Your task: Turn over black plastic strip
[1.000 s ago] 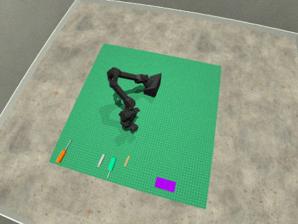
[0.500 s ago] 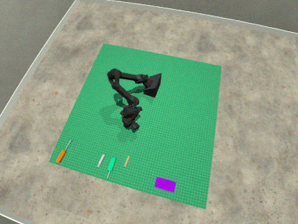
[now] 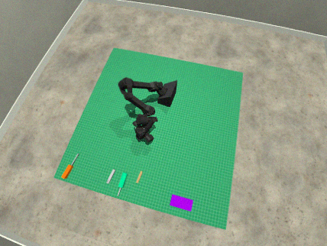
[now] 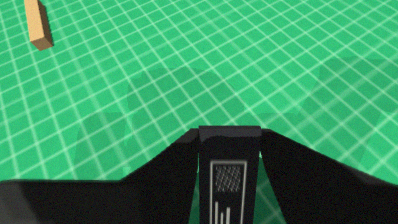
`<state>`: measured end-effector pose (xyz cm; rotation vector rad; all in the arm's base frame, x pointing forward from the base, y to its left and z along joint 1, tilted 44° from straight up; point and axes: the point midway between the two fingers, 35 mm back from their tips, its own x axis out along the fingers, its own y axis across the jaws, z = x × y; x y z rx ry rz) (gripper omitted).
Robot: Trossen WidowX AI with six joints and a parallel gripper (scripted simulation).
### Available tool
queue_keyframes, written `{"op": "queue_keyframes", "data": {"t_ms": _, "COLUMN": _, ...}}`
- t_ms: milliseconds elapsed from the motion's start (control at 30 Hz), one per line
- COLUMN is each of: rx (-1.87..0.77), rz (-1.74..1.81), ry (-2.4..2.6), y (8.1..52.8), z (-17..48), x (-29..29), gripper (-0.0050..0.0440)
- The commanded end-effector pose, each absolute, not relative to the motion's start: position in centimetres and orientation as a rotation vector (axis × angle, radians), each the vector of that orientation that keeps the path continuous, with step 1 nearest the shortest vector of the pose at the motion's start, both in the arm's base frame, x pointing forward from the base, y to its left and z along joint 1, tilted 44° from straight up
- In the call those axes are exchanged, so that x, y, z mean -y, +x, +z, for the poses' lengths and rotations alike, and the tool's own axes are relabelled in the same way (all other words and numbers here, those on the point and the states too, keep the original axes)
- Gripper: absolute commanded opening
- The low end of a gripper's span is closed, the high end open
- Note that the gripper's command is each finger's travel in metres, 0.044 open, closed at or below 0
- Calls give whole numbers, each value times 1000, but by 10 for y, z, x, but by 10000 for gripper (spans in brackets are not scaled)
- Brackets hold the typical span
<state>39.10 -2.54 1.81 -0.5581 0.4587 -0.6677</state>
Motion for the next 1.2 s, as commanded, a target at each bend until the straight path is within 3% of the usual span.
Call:
{"op": "queue_keyframes", "data": {"t_ms": 0, "rx": -418, "rz": -652, "ry": -574, "y": 391, "z": 19, "x": 24, "gripper": 160}}
{"op": "queue_keyframes", "data": {"t_ms": 1167, "rx": -449, "rz": -683, "ry": -528, "y": 368, "z": 29, "x": 2, "gripper": 160}}
